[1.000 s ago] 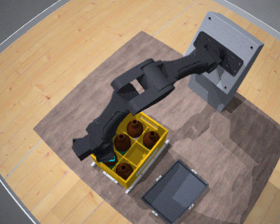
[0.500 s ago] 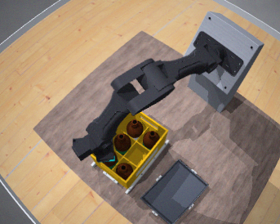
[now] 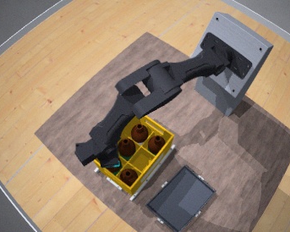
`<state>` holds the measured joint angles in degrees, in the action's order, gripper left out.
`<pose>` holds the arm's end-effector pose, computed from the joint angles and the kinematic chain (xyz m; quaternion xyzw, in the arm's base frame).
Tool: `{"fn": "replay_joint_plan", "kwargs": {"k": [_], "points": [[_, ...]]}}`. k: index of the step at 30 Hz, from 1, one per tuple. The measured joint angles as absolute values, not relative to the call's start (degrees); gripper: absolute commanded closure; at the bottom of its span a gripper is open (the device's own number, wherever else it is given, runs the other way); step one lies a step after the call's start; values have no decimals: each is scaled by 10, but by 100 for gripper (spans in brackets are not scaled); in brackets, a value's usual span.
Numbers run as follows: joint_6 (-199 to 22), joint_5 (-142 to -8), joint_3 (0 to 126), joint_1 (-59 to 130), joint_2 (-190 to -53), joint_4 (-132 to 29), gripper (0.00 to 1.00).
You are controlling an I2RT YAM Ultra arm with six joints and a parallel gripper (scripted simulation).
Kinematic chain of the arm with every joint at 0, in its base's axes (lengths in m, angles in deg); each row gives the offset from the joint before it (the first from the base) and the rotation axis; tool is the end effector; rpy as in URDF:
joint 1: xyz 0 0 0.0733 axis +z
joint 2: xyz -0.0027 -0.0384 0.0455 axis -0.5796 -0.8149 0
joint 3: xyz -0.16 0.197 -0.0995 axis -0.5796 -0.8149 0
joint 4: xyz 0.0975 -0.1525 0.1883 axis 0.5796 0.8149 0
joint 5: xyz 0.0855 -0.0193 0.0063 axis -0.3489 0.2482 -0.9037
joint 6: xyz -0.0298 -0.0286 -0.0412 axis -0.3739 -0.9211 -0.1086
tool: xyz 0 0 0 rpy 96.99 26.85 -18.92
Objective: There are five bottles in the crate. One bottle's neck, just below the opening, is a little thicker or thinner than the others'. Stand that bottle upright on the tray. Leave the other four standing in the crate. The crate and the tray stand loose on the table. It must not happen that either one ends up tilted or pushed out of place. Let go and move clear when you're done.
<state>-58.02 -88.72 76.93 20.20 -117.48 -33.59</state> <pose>0.3776 -0.0916 0.3560 0.2794 0.8258 0.1614 0.4626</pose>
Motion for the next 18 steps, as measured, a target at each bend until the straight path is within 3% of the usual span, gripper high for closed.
{"fn": "replay_joint_plan", "kwargs": {"k": [18], "points": [[-589,-903,754,184,-1101,-286,39]]}}
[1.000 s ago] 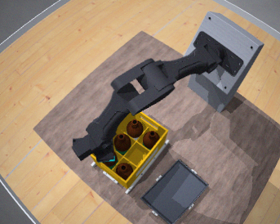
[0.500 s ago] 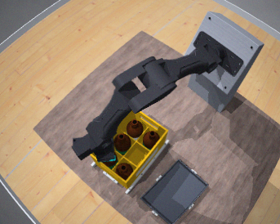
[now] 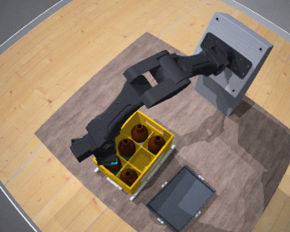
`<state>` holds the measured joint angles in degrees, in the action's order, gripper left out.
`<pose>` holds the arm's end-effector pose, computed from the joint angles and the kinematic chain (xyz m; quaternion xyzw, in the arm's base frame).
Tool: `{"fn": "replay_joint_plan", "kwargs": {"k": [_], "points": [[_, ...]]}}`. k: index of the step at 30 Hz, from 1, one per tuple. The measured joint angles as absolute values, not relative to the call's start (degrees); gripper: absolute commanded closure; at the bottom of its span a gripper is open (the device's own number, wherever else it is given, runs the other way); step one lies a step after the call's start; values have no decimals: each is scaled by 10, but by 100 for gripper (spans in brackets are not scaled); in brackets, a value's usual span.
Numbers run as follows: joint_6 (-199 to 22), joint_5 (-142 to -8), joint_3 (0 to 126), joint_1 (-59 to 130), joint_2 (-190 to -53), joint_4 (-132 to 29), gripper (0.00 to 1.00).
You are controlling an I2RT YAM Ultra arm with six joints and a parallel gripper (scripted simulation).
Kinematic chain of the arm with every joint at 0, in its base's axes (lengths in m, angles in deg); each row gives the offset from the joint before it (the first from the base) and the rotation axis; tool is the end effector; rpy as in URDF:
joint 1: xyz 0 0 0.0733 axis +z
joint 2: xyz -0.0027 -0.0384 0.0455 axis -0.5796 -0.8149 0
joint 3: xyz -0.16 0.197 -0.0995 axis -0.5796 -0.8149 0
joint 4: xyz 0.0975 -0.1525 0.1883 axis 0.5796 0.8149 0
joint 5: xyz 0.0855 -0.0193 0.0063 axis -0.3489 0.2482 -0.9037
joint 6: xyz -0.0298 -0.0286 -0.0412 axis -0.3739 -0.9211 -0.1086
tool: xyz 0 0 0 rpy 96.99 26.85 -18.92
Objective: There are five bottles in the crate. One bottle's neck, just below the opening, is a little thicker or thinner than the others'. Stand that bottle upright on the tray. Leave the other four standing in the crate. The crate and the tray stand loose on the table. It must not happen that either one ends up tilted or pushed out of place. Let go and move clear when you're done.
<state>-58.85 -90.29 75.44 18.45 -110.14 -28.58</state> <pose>0.3387 -0.0909 0.3838 0.2773 0.8217 0.1629 0.4704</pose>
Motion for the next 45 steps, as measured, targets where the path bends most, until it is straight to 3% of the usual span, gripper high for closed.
{"fn": "replay_joint_plan", "kwargs": {"k": [27,28,45], "points": [[-597,-914,753,172,-1065,-242,39],[-597,-914,753,172,-1065,-242,100],[-597,-914,753,172,-1065,-242,100]]}}
